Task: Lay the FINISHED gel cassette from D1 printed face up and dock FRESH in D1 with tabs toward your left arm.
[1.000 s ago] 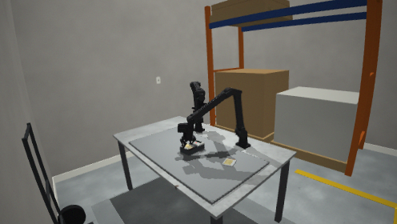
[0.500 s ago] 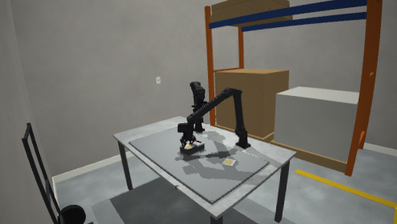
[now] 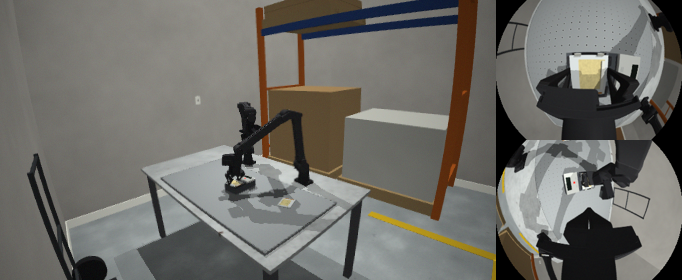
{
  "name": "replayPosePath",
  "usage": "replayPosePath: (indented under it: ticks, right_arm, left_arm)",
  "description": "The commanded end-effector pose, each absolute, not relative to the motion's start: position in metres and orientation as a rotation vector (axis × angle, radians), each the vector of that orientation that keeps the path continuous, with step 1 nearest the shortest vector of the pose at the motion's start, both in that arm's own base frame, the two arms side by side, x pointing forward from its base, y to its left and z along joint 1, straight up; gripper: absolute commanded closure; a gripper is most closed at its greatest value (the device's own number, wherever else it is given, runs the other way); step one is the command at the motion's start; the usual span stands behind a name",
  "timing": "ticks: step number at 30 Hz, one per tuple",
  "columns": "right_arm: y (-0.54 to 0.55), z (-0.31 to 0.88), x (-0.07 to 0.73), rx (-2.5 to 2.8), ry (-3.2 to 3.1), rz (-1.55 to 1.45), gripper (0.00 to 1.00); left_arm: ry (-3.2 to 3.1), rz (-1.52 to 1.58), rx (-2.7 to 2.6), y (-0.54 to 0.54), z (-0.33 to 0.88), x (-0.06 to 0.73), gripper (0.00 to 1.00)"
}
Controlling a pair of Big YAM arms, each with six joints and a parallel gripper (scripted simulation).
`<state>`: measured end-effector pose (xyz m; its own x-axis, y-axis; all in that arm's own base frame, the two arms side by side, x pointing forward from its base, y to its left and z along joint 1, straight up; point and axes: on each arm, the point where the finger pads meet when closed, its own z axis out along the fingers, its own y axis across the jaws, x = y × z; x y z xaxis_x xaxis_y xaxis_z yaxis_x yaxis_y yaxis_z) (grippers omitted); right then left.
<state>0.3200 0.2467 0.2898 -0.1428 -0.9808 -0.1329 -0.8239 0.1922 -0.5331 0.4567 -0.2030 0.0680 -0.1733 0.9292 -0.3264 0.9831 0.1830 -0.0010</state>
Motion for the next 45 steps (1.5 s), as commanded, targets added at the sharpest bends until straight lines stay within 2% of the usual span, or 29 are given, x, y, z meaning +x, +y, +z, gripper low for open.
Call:
replayPosePath:
  ticks: [1,7,45]
  right_arm:
    - [0.253,0.326,0.323,-1.635,1.990,-0.447,1.00]
    - [0.253,0.326,0.323,-1.635,1.990,-0.447,1.00]
    - [0.084,0.326,0.328,-0.431,2.904,-0.115,1.00]
  left_arm:
    - [2.207,-0.297,1.832,-0.203,0.071,0.459,1.00]
    - [2.207,-0.297,1.832,-0.203,0.071,0.459,1.00]
    - [2.207,-0.297,1.832,-0.203,0.071,0.459,1.00]
